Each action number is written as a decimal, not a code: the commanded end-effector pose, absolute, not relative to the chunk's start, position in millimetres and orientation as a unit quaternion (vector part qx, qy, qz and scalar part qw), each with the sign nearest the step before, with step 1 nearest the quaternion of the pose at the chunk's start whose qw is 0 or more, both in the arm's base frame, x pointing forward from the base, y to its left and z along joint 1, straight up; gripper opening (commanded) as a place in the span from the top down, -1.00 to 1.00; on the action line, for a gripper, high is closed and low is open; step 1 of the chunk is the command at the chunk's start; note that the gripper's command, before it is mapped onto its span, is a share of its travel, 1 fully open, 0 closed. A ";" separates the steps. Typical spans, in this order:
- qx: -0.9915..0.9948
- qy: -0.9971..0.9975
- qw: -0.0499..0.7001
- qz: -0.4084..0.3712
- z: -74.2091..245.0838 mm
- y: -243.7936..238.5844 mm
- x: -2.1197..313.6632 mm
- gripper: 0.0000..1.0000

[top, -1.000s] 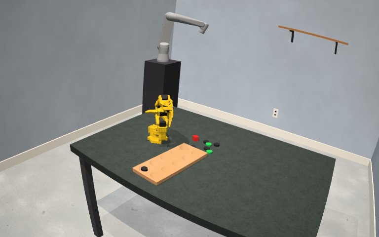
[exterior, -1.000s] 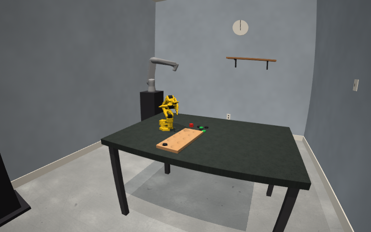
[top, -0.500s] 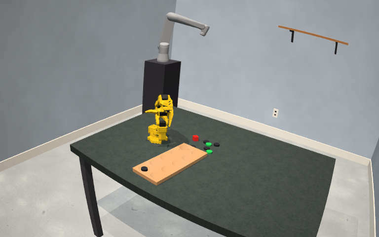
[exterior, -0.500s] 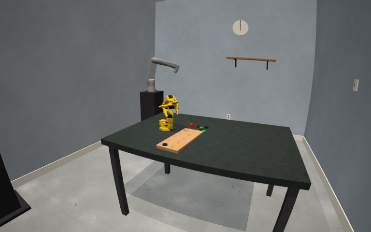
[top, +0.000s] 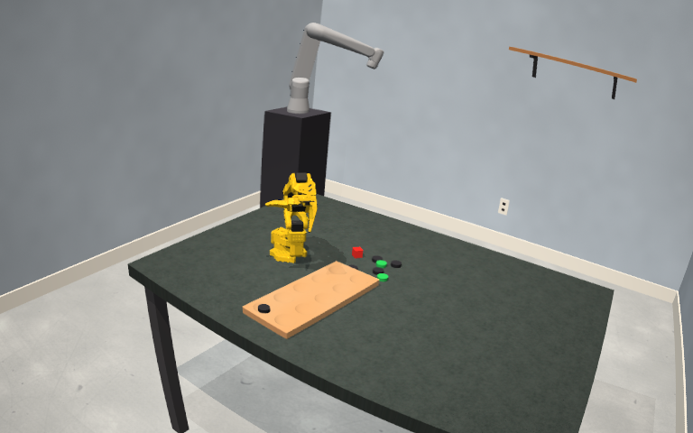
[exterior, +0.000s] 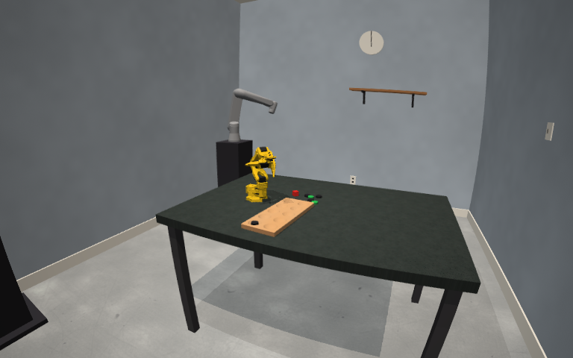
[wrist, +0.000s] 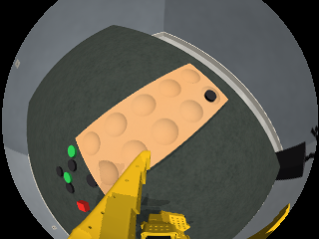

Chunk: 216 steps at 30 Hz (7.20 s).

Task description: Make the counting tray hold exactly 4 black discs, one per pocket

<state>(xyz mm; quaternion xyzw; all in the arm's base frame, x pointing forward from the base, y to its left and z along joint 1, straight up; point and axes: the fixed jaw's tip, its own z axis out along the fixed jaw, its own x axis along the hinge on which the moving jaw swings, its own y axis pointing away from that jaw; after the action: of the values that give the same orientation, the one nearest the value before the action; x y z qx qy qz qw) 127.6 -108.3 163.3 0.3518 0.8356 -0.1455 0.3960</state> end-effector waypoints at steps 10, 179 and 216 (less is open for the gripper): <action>0.347 0.829 0.412 -0.151 171.1 -108.9 129.0 -1.00; -0.077 0.982 0.150 -0.081 100.4 -50.6 129.4 -1.00; -0.817 0.535 0.116 -0.181 101.7 -5.2 130.1 -1.00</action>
<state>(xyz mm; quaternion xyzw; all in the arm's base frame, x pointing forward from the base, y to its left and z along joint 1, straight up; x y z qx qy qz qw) 127.7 -9.3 96.6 -0.7722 0.6042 -0.1610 0.1124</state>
